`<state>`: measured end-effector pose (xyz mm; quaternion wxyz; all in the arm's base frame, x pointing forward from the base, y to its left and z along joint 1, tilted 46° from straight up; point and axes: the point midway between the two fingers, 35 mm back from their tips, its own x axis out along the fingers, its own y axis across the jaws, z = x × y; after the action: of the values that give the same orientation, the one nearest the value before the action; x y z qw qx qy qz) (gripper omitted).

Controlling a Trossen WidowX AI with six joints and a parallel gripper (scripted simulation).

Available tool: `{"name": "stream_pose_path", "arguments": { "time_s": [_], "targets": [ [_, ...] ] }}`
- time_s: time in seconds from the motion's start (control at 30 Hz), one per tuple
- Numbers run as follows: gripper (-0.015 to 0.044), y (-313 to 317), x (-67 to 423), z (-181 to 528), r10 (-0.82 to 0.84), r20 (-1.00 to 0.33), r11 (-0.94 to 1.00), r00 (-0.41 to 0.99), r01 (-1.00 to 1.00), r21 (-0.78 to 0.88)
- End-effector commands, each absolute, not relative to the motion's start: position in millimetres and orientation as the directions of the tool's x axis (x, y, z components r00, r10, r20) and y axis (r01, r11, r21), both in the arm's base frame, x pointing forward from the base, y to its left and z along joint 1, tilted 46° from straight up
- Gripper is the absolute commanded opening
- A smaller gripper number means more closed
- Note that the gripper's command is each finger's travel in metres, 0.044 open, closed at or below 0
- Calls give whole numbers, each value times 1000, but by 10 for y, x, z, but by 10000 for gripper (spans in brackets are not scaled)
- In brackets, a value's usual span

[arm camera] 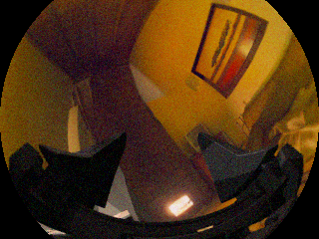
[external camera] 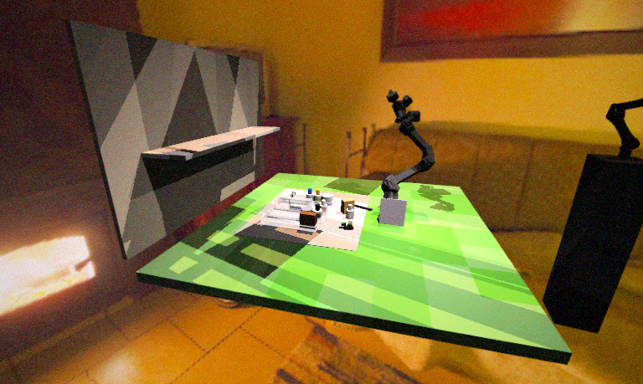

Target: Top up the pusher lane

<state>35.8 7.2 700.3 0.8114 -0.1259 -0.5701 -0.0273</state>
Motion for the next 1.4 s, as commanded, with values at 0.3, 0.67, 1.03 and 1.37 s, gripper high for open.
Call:
{"name": "stream_pose_path", "arguments": {
  "time_s": [0.3,0.67,1.03,1.37],
  "targets": [
    [440,626,1392,6604,225,781,974,583,-142,-175],
    [440,1183,2147,5983,335,565,935,754,-340,-101],
    [440,1835,3011,4619,407,83,899,910,-415,141],
    [440,2170,3274,3020,322,-423,929,847,-196,315]
  ]
}}
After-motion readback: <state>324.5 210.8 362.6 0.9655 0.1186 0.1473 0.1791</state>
